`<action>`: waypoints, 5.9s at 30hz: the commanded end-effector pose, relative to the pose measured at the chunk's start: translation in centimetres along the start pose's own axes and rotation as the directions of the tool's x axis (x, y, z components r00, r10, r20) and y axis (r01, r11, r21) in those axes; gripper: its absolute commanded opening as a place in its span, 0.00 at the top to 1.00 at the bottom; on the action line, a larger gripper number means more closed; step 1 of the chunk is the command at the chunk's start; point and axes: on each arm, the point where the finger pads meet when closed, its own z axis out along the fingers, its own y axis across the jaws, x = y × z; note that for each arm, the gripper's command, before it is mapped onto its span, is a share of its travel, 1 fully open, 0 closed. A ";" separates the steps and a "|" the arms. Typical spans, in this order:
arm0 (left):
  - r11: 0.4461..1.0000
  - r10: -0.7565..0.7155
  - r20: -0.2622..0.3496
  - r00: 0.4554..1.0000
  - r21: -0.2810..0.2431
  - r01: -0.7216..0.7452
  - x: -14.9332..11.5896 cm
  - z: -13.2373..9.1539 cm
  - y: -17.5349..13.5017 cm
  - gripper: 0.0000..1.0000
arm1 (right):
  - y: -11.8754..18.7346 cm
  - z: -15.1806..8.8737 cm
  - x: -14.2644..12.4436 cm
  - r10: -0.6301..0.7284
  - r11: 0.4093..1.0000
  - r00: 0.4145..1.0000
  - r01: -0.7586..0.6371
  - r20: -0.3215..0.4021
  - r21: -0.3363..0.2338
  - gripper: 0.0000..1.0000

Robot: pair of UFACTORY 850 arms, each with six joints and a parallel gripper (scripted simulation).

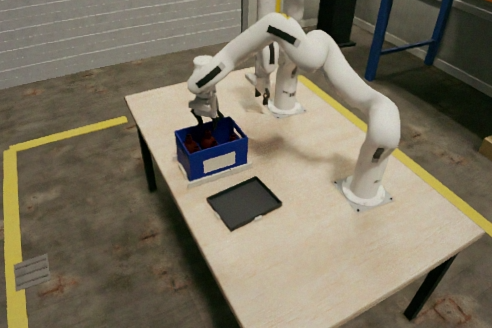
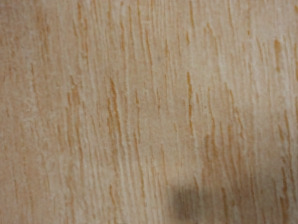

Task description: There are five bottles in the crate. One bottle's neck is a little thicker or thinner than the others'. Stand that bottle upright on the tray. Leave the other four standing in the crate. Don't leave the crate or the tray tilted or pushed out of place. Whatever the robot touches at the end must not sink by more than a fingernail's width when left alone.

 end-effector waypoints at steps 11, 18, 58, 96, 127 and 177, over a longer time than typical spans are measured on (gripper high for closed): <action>1.000 0.000 0.000 1.000 -0.003 0.000 0.0 -0.1 0.1 0.34 | 0.0 0.0 0.1 0.000 1.000 1.000 0.000 -0.001 0.000 0.00; 1.000 0.000 0.000 1.000 -0.003 0.000 0.0 0.0 0.1 0.34 | 0.0 0.0 0.1 0.000 1.000 1.000 0.000 -0.001 0.000 0.00; 1.000 0.000 0.000 1.000 -0.003 0.000 0.0 3.4 0.1 0.34 | 0.0 0.0 0.1 0.000 1.000 1.000 0.000 -0.001 0.000 0.00; 1.000 0.000 0.000 1.000 -0.003 0.000 0.0 3.9 0.1 1.00 | 0.0 0.0 0.1 0.000 1.000 1.000 0.000 -0.001 0.000 0.00; 1.000 0.000 0.000 1.000 -0.003 0.000 0.0 3.9 0.1 1.00 | 0.0 0.0 0.1 0.000 1.000 1.000 0.000 -0.001 0.000 0.00; 1.000 0.000 0.000 1.000 -0.003 0.000 0.0 3.0 0.1 0.34 | 0.0 0.0 0.1 0.000 1.000 1.000 0.000 -0.001 0.000 0.00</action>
